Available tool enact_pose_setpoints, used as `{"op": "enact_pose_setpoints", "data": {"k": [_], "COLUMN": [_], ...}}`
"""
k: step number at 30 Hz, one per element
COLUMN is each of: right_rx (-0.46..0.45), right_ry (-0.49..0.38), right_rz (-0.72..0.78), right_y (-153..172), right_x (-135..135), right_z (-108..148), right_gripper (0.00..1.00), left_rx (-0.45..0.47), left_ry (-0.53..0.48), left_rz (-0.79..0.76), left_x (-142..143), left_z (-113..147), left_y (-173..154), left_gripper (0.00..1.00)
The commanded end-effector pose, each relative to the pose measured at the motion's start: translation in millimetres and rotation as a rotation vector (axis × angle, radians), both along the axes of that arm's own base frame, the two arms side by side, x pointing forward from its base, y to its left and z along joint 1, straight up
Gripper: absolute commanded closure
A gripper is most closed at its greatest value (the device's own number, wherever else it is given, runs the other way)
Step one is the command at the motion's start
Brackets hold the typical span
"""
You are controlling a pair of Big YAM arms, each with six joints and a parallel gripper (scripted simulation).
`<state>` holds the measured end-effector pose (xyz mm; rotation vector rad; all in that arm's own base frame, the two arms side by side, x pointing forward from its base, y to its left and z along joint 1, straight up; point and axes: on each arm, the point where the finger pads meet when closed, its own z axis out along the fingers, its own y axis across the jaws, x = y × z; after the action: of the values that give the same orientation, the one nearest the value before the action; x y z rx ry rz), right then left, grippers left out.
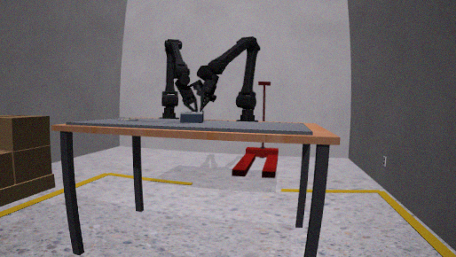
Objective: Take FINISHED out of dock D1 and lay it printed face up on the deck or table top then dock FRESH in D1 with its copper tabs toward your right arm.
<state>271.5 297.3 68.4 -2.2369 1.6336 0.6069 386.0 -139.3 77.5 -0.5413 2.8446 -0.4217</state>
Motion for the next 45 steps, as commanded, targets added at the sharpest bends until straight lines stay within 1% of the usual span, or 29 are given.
{"op": "enact_pose_setpoints", "data": {"k": [1,15,45], "right_rx": [-0.006,-0.006,-0.006], "right_ry": [-0.007,-0.007,-0.007], "right_rz": [-0.002,-0.002,-0.002], "right_y": [-0.4,-0.4,-0.4], "right_x": [1.9,1.9,1.9], "right_z": [2.4,2.4,2.4], "right_gripper": [1.0,1.0,1.0], "left_rx": [0.023,0.023,0.019], "left_ry": [0.046,0.046,0.034], "left_rz": [-0.001,-0.001,-0.001], "left_x": [0.0,4.2,5.3], "left_z": [-10.0,3.6,8.0], "left_y": [0.9,-0.6,-0.2], "left_gripper": [1.0,1.0,1.0]}}
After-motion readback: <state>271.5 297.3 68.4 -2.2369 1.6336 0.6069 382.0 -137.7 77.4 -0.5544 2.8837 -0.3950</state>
